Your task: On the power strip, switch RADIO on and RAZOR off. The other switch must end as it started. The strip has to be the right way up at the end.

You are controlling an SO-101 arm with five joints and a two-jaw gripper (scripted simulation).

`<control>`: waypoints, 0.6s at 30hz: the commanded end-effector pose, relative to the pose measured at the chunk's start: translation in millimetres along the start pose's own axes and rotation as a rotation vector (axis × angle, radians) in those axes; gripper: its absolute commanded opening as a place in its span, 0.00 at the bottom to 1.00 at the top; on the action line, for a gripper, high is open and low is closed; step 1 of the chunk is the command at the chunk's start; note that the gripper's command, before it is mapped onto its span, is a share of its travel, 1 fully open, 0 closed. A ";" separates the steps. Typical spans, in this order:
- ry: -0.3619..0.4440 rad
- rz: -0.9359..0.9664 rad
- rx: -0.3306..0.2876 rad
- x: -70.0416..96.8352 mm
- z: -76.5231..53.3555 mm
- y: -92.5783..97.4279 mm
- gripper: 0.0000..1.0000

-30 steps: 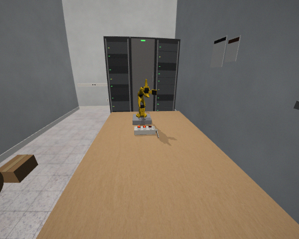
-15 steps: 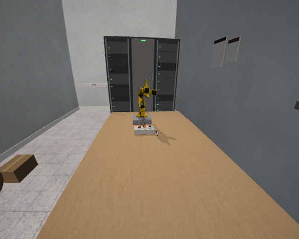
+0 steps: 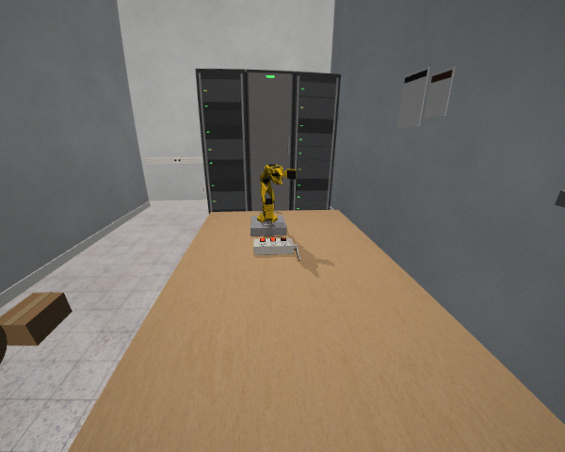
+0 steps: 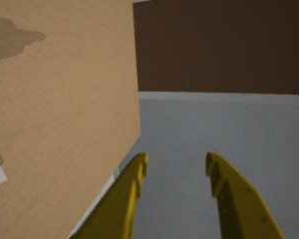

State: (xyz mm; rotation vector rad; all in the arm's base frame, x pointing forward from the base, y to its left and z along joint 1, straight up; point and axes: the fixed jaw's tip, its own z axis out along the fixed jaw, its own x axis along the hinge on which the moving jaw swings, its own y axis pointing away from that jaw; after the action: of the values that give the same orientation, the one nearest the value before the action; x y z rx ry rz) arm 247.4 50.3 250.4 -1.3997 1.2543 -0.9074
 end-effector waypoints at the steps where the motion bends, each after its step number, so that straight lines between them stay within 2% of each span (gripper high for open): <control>1: 0.014 0.055 -0.036 2.8 2.4 6.1 0.00; 3: 0.014 0.055 -0.036 2.8 2.4 6.1 0.00; 7: 0.029 0.133 -0.073 5.0 4.6 12.8 0.00; 18: 0.127 0.467 -0.219 14.6 11.2 40.8 0.00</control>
State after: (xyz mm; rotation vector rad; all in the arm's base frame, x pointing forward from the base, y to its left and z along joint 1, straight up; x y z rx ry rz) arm 250.2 43.3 222.0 -1.2076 1.5983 -0.6384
